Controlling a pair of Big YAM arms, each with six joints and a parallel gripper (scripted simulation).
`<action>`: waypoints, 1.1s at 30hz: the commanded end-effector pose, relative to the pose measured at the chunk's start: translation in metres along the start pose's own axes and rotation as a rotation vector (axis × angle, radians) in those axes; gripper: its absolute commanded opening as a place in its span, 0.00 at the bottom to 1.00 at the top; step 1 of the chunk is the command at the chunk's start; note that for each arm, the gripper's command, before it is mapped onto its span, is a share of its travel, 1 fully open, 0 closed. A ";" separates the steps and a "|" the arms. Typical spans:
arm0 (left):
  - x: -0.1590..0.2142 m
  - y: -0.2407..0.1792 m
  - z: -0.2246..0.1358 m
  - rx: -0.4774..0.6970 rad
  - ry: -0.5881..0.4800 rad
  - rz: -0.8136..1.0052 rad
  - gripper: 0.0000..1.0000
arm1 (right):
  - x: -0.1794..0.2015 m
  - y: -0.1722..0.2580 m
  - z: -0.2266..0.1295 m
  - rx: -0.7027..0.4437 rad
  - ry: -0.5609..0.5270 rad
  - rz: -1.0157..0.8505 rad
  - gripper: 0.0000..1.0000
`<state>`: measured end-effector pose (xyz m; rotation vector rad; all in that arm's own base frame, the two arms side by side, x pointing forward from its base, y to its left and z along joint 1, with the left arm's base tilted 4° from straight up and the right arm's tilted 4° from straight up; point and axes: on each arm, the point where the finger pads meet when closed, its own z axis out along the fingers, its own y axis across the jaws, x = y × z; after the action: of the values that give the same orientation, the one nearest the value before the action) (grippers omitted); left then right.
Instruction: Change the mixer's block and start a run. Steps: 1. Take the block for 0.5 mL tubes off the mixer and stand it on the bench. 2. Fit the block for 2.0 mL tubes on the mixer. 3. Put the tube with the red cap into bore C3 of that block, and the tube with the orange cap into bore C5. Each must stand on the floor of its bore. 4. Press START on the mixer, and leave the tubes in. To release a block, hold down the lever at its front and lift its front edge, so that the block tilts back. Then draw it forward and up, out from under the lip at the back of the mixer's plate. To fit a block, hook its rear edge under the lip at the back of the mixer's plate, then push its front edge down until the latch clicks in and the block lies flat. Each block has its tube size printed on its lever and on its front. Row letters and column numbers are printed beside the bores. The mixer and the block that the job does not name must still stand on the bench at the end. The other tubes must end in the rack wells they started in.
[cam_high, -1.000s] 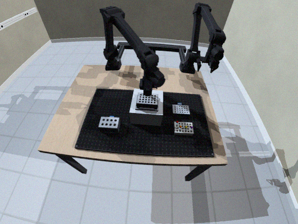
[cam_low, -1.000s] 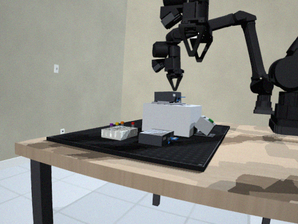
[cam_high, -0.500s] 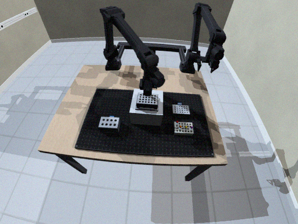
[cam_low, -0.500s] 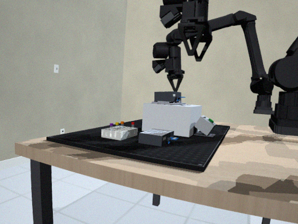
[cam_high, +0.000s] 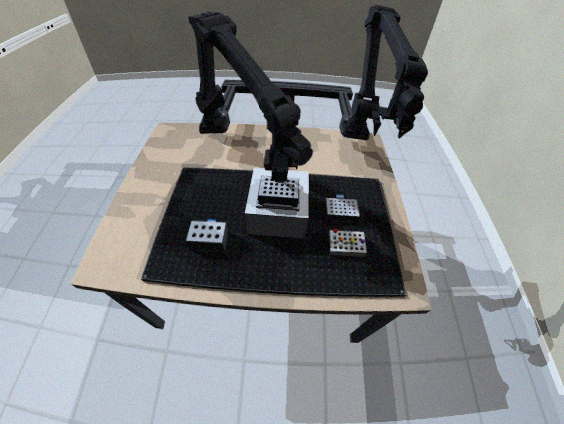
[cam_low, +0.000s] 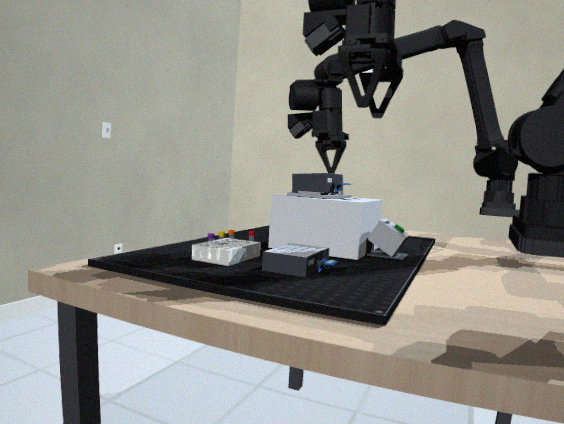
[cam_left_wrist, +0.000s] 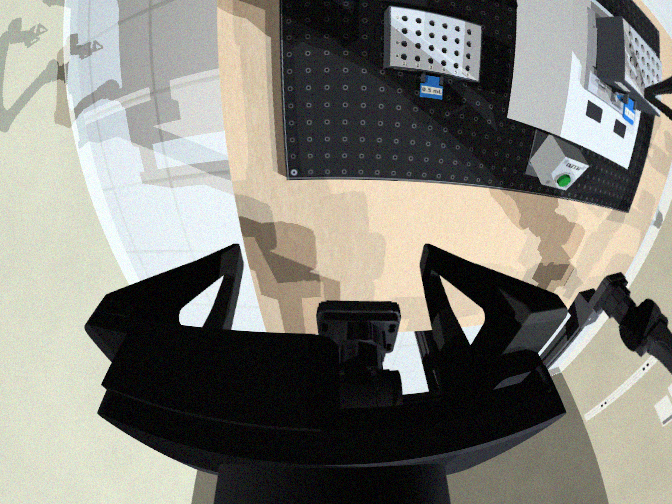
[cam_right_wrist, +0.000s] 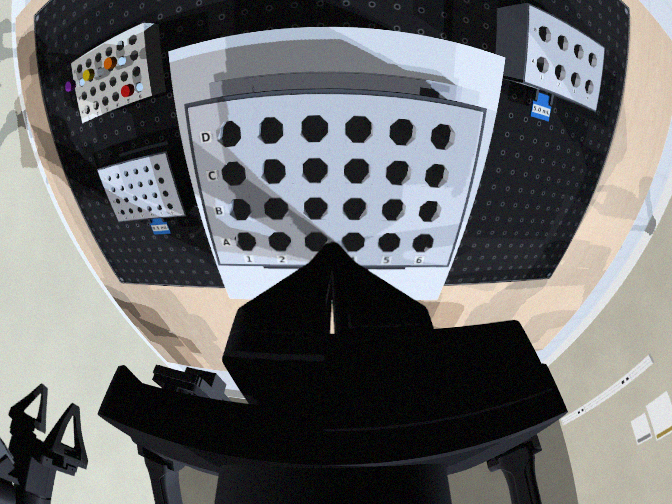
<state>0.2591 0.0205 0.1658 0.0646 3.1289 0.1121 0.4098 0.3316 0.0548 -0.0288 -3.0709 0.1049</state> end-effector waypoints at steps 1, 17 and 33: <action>-0.003 -0.001 -0.003 -0.002 0.001 0.017 1.00 | 0.000 0.011 0.009 -0.002 -0.007 -0.025 0.00; -0.014 0.000 -0.016 -0.004 -0.035 0.014 1.00 | 0.002 0.000 0.026 0.020 0.020 -0.012 0.00; -0.017 0.001 -0.020 -0.005 -0.045 0.012 1.00 | 0.001 -0.014 0.042 0.039 0.046 0.010 0.00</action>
<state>0.2614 0.0205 0.1685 0.0640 3.1217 0.1125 0.4092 0.3315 0.0538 -0.0281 -3.0754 0.0995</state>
